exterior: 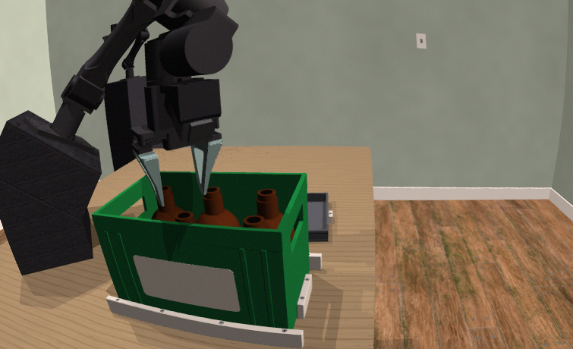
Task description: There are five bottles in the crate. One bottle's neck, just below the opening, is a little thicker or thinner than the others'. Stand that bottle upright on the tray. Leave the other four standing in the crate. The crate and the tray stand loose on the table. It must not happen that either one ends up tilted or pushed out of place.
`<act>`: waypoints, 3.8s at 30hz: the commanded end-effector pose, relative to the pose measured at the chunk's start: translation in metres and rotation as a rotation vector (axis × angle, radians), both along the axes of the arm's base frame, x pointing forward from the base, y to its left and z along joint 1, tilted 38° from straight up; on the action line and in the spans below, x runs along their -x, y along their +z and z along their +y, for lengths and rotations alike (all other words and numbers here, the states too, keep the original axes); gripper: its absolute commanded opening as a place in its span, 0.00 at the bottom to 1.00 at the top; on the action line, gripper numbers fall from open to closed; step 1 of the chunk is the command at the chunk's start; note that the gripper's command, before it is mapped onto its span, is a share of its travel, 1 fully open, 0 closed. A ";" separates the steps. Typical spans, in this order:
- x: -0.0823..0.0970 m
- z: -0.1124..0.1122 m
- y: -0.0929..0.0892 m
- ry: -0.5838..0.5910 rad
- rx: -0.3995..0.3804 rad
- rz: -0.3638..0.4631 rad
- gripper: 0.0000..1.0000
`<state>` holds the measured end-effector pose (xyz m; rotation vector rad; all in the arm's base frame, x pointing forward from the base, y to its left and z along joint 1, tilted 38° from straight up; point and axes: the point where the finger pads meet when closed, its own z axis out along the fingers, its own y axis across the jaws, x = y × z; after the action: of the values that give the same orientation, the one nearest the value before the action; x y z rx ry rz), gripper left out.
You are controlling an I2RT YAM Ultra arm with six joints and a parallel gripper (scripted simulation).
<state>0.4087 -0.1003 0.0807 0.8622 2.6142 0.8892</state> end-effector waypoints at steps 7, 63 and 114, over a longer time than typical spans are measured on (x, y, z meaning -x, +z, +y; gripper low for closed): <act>0.012 -0.021 0.037 -0.011 0.013 -0.031 0.61; 0.017 -0.027 0.045 -0.012 0.016 -0.031 0.00; 0.030 0.052 0.079 -0.020 0.011 -0.027 0.61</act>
<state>0.3701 -0.0342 0.1475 0.8603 2.6329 0.9038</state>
